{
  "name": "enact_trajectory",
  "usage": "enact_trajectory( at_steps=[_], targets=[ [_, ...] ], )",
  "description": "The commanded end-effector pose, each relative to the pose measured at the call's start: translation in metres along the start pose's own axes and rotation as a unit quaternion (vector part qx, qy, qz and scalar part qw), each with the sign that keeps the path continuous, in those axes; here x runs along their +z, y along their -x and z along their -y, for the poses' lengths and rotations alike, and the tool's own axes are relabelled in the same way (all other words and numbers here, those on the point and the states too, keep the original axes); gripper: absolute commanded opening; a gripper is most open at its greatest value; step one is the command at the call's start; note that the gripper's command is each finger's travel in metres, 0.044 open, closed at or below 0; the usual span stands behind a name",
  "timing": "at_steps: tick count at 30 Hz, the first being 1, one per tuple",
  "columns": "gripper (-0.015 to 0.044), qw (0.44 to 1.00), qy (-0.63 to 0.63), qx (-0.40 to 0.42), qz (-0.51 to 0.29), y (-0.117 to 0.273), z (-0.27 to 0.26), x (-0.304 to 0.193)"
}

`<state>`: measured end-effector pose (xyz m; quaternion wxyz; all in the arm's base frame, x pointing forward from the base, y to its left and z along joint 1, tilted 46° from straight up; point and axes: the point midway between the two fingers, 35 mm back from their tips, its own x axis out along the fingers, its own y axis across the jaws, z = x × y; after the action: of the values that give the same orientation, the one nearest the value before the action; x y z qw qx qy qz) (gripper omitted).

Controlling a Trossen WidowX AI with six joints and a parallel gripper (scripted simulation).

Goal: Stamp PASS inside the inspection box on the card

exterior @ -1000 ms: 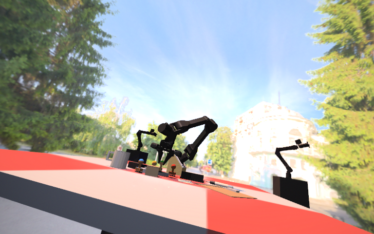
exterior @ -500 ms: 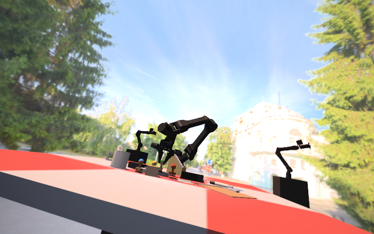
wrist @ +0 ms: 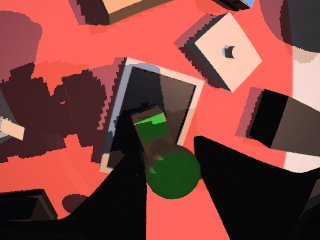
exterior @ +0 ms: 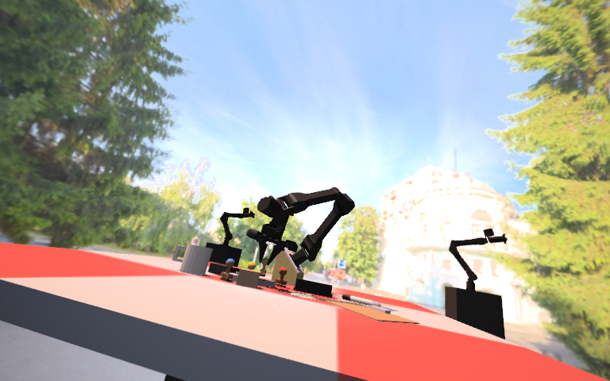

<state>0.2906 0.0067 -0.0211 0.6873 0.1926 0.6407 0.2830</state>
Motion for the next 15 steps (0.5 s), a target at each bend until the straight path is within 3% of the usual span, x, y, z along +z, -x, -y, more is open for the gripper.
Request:
enact_trajectory(
  at_steps=[1, 15],
  targets=[
    [0.0, 1.0, 0.004, -0.002, 0.0, 0.006, 0.002, 0.001],
    [0.0, 1.0, 0.004, -0.003, 0.0, 0.028, 0.004, 0.003]
  ],
)
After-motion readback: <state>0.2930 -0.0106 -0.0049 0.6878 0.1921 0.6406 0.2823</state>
